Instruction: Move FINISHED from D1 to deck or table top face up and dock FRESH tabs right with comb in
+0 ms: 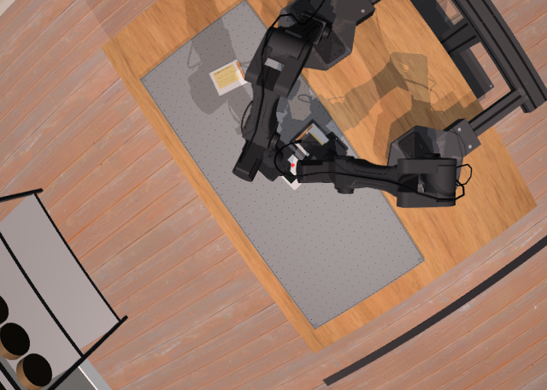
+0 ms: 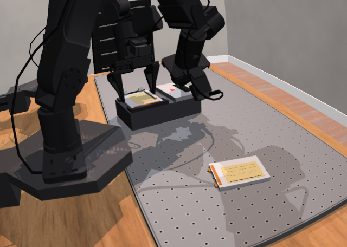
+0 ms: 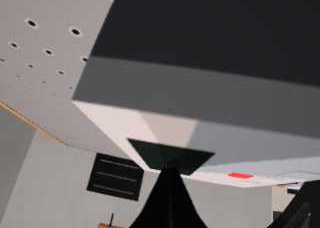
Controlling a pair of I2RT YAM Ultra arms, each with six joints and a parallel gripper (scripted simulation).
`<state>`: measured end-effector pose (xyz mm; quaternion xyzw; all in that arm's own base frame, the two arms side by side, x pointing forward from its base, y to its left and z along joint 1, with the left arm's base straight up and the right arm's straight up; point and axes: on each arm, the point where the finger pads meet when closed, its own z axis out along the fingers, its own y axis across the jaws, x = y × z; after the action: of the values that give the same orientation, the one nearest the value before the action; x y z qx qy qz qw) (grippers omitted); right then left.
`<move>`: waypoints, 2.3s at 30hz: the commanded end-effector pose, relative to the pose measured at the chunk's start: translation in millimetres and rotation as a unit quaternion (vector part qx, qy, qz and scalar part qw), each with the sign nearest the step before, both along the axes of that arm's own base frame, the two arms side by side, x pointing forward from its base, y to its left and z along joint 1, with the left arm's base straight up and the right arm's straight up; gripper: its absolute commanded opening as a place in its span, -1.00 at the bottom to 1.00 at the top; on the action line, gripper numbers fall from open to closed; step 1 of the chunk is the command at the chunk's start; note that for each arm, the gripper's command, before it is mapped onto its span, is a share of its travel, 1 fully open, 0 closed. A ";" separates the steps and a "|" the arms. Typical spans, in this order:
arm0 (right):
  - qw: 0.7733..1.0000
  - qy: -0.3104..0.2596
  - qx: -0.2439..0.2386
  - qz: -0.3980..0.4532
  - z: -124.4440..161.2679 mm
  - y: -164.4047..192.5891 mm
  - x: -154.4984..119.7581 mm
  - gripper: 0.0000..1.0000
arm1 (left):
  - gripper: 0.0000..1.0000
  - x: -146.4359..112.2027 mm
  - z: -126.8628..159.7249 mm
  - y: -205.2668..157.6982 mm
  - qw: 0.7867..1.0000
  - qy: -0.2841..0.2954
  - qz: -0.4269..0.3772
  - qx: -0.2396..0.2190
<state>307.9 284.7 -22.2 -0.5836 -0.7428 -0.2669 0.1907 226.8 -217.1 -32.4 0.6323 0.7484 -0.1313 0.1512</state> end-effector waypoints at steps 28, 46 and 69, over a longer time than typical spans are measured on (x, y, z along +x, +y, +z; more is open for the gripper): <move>1.000 0.002 -0.003 -0.001 -28.0 -21.6 -18.6 -1.00 | -1.00 2.7 2.9 -2.5 1.000 -0.006 0.000 -0.006; 1.000 0.002 -0.003 -0.001 -12.9 -10.5 -8.4 -1.00 | -1.00 2.7 2.9 -2.5 1.000 -0.006 0.000 -0.006; 1.000 0.002 -0.003 -0.001 3.7 -1.5 1.2 -1.00 | -1.00 2.7 2.9 -2.5 1.000 -0.006 0.000 -0.006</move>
<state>306.8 279.2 -21.4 -0.5855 -0.7400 -0.2705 0.1907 226.9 -217.1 -32.4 0.6325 0.7482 -0.1312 0.1513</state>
